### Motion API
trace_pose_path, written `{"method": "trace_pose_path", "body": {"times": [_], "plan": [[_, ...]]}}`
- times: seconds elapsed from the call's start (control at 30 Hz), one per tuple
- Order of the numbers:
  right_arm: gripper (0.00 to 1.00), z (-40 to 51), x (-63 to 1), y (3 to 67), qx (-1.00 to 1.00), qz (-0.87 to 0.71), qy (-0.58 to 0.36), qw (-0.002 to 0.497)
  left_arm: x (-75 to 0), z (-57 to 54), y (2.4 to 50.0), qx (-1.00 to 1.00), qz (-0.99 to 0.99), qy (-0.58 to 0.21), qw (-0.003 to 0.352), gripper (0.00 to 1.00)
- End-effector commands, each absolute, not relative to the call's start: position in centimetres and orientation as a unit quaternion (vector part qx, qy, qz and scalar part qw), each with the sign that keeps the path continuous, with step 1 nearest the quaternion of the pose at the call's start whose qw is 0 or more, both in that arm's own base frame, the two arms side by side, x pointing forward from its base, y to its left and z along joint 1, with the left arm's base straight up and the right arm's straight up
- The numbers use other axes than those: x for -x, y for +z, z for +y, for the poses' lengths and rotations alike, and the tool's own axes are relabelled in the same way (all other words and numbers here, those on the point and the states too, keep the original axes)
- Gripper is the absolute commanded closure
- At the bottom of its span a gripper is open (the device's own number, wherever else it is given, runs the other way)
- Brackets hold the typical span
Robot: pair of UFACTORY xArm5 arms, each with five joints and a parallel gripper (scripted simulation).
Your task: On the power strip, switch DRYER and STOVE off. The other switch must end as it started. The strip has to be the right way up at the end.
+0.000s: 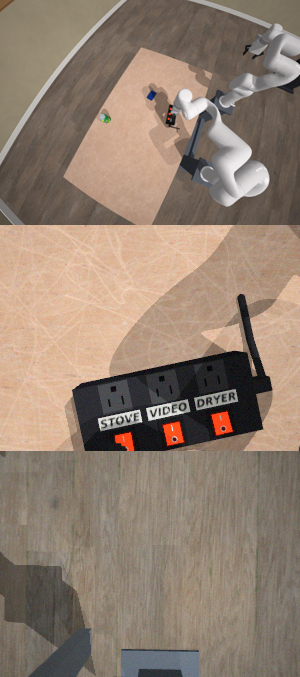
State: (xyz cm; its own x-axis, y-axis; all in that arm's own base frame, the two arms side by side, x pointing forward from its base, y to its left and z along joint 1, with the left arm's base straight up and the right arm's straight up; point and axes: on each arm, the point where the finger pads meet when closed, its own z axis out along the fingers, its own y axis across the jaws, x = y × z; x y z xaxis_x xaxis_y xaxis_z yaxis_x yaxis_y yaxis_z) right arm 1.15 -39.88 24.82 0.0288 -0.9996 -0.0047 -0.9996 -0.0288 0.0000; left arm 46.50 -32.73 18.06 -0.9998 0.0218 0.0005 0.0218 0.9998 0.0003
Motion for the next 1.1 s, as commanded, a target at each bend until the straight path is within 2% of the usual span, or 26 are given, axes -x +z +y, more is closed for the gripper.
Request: {"method": "trace_pose_path", "body": {"times": [0.0, 0.33, 1.07], "plan": [[0.0, -40.0, -1.2, 25.0, 0.717, 0.697, 0.0, 0.0, -46.6, -32.8, 18.3, 0.011, -1.0, 0.001, -0.002, 0.0], [0.0, -40.0, -1.2, 25.0, 0.717, 0.697, 0.0, 0.0, -46.7, -33.0, 18.2, -0.012, -1.0, 0.002, -0.002, 0.0], [0.0, -40.0, -1.2, 25.0, 0.717, 0.697, 0.0, 0.0, -48.6, -35.1, 15.6, -0.379, -0.926, 0.002, -0.001, 0.0]]}}
